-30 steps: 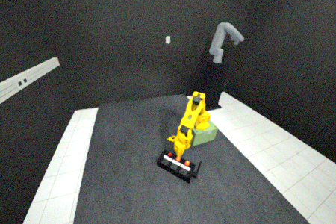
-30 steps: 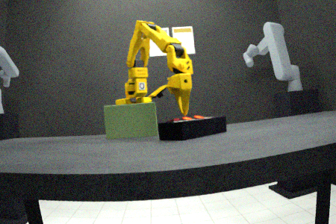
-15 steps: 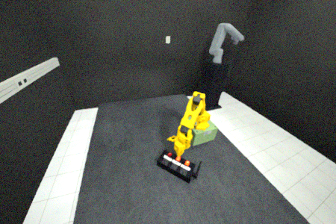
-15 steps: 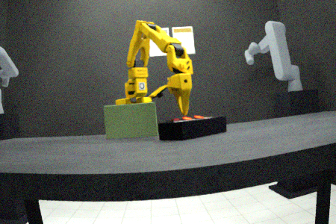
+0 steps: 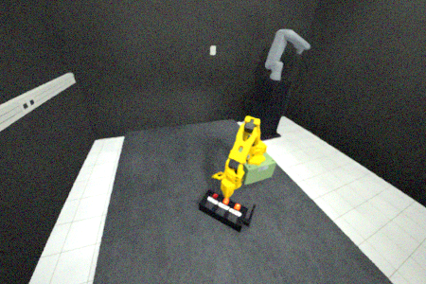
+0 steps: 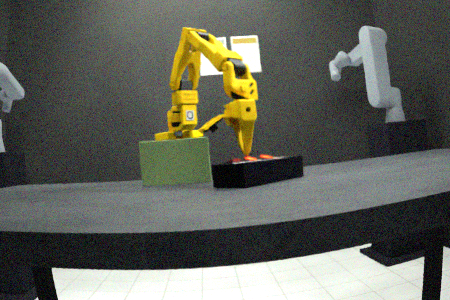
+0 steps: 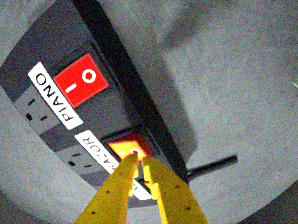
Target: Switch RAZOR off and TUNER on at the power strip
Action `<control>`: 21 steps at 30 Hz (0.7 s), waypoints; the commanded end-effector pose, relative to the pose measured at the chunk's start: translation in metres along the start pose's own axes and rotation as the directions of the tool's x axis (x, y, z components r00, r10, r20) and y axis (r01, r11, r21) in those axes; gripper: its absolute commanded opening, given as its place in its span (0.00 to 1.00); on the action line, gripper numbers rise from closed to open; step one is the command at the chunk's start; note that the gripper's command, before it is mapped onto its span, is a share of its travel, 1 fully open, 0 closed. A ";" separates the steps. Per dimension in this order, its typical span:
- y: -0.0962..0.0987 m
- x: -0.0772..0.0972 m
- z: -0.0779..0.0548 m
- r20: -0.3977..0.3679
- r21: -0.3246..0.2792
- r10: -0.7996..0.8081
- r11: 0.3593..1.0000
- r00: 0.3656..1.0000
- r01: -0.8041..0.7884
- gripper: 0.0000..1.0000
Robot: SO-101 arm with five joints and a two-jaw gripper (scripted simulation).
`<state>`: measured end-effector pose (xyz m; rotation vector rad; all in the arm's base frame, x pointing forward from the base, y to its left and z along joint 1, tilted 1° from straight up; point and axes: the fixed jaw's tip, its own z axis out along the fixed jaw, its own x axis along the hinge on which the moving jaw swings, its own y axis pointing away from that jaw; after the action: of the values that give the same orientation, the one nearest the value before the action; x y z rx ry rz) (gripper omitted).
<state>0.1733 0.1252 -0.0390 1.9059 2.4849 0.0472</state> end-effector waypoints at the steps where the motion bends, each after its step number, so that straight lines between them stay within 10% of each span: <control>1: -0.005 0.000 0.004 0.006 0.019 -0.020 1.000 1.000 0.019 0.00; 21: -0.009 -0.001 0.015 0.006 0.019 -0.021 1.000 1.000 0.020 0.00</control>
<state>0.1755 0.1271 -0.0441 1.9010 2.4785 0.0903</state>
